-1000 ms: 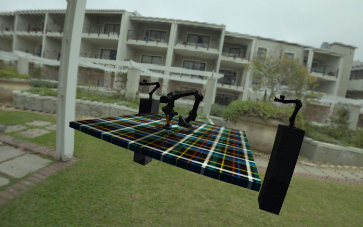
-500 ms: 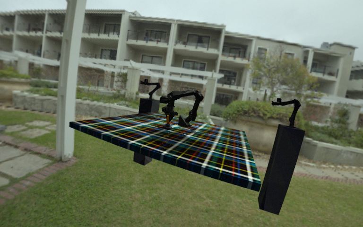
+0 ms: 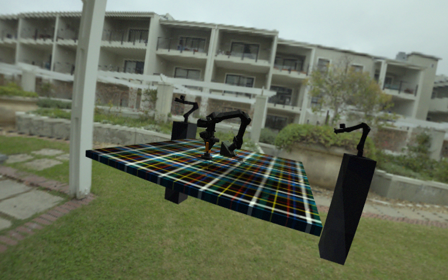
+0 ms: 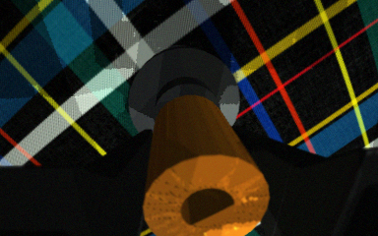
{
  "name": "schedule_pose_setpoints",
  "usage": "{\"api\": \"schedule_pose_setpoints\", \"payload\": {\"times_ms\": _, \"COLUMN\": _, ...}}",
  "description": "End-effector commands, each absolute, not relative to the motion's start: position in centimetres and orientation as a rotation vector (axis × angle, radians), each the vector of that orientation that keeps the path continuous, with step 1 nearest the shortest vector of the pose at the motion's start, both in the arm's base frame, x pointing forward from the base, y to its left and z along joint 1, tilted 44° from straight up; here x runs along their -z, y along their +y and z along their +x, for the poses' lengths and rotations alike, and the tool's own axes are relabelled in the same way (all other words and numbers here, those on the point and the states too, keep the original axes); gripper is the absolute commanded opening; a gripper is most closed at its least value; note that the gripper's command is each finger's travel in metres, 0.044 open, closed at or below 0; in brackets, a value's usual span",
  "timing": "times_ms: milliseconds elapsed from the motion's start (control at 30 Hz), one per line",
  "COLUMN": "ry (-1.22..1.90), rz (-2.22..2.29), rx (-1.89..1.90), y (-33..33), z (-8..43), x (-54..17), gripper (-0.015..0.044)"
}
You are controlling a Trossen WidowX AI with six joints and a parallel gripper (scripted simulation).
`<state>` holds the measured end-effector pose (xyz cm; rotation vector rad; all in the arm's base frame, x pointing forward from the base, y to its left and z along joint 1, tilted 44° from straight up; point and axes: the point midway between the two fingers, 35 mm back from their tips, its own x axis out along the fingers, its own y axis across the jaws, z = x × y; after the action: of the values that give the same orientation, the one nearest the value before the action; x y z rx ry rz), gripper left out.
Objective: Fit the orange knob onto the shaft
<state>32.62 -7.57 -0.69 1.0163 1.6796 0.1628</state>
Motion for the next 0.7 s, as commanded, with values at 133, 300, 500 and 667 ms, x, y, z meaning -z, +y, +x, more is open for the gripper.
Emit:
{"api": "schedule_pose_setpoints", "payload": {"times_ms": 133, "ry": 1.714, "rz": 1.161, "rx": 0.004, "y": -7.82, "z": 32.96, "x": 0.44, "gripper": 0.0}}
{"api": "schedule_pose_setpoints", "payload": {"times_ms": 300, "ry": 1.716, "rz": 1.169, "rx": 0.013, "y": -7.73, "z": 32.87, "x": 0.56, "gripper": 0.0}}
{"api": "schedule_pose_setpoints", "payload": {"times_ms": 500, "ry": 1.716, "rz": 1.169, "rx": 0.013, "y": -7.58, "z": 32.73, "x": 0.72, "gripper": 0.0}}
{"api": "schedule_pose_setpoints", "payload": {"times_ms": 667, "ry": 1.716, "rz": 1.169, "rx": 0.013, "y": -7.52, "z": 32.55, "x": 0.76, "gripper": 0.0}}
